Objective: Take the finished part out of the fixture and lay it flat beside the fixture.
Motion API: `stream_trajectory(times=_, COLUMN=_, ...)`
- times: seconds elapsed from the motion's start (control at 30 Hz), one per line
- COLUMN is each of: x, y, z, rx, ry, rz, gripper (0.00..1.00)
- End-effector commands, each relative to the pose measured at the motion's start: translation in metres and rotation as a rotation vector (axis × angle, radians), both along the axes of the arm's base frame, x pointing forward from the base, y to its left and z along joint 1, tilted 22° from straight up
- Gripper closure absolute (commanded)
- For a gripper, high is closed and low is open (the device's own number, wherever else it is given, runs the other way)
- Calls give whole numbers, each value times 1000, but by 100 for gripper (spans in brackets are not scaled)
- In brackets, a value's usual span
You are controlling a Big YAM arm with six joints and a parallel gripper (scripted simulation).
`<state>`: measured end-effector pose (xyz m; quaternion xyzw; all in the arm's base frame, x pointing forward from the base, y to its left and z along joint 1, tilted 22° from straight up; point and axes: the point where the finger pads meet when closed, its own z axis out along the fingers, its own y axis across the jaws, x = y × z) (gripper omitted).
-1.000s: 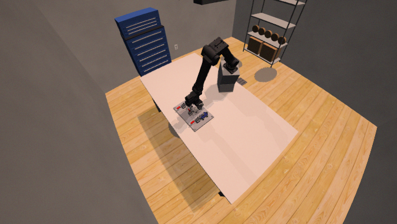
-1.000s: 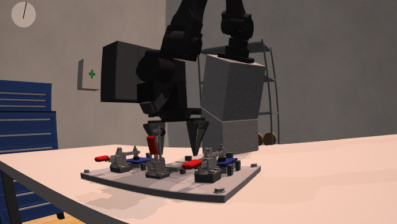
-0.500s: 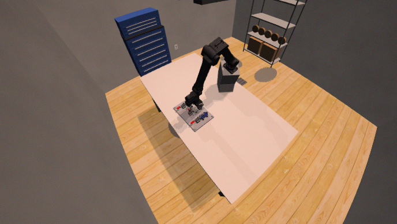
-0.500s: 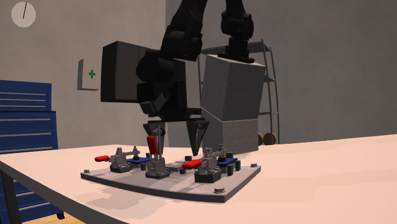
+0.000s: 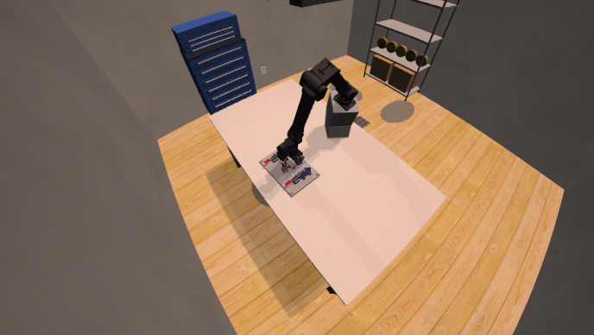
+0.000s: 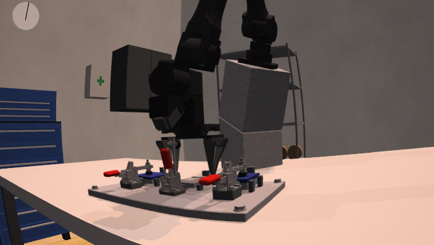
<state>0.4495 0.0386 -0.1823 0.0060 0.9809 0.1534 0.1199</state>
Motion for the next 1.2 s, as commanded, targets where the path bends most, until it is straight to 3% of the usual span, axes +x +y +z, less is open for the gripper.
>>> stream_trajectory(times=0.0, x=2, y=5, z=-7, rx=2, ry=2, rz=-4, gripper=8)
stream_trajectory(times=0.27, x=10, y=3, z=-6, rx=1, ry=-15, rz=-13, gripper=8)
stream_trajectory(times=0.47, x=1, y=6, z=-17, rx=2, ry=10, rz=-10, gripper=8)
stream_trajectory(times=0.57, x=9, y=5, z=-10, rx=2, ry=-13, rz=-12, gripper=8)
stream_trajectory(times=1.17, x=10, y=7, z=-13, rx=1, ry=-8, rz=-8, gripper=8)
